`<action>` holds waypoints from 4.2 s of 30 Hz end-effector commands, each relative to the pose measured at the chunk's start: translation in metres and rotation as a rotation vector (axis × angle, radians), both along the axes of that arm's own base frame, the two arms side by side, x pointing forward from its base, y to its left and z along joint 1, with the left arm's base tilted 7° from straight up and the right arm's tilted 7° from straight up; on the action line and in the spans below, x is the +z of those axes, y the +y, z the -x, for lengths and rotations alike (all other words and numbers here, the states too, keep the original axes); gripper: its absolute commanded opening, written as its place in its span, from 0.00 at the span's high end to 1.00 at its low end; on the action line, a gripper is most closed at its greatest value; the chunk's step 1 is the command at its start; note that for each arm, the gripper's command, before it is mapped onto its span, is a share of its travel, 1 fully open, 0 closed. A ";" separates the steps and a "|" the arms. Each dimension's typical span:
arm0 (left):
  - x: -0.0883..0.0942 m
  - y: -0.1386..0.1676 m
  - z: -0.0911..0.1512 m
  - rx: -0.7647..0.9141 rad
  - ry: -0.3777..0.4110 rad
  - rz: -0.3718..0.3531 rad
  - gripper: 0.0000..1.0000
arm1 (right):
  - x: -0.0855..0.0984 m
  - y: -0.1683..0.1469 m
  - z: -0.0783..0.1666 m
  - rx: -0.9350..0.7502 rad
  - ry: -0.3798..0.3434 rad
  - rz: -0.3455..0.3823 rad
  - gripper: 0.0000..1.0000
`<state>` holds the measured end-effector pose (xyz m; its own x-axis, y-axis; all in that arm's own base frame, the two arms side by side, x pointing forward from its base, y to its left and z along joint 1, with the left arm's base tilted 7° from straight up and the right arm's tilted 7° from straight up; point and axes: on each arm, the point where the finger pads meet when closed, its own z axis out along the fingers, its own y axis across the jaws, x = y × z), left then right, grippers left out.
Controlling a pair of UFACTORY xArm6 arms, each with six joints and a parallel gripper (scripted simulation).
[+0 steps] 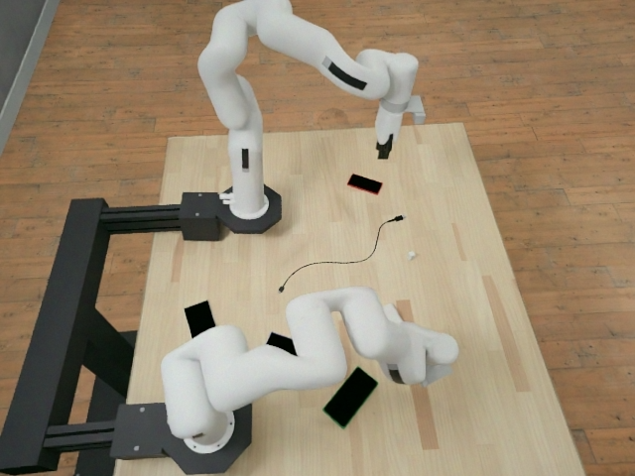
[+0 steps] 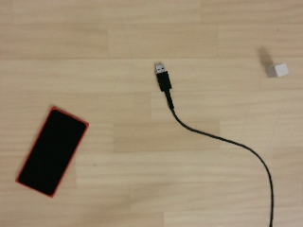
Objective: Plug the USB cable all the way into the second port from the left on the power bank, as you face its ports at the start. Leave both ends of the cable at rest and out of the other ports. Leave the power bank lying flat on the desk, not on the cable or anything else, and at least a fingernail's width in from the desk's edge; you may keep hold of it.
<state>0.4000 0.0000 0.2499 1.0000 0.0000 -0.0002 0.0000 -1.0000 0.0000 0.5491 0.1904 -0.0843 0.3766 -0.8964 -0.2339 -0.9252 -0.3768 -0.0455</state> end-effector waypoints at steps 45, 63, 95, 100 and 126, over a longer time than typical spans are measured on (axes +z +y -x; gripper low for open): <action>-0.073 0.012 -0.058 -0.869 -0.008 -0.060 0.65 | 0.002 0.001 -0.002 0.000 -0.005 -0.001 1.00; -0.113 0.015 -0.079 -1.301 0.006 -0.086 0.65 | 0.002 0.001 -0.002 0.000 -0.005 -0.001 1.00; -0.184 0.016 -0.103 -2.044 0.045 -0.121 0.65 | 0.002 0.001 -0.002 0.000 -0.005 -0.001 1.00; -0.192 0.015 -0.105 -2.122 0.049 -0.123 0.65 | 0.002 0.001 -0.002 0.000 -0.005 -0.001 1.00; -0.254 0.011 -0.113 -2.745 0.088 -0.140 0.65 | 0.002 0.001 -0.002 0.000 -0.005 -0.001 1.00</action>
<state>0.5096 0.0121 0.0057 -0.8692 -0.4813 -0.1136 -0.4883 0.8716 0.0436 0.5491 0.1905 -0.0843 0.3766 -0.8964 -0.2339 -0.9252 -0.3768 -0.0455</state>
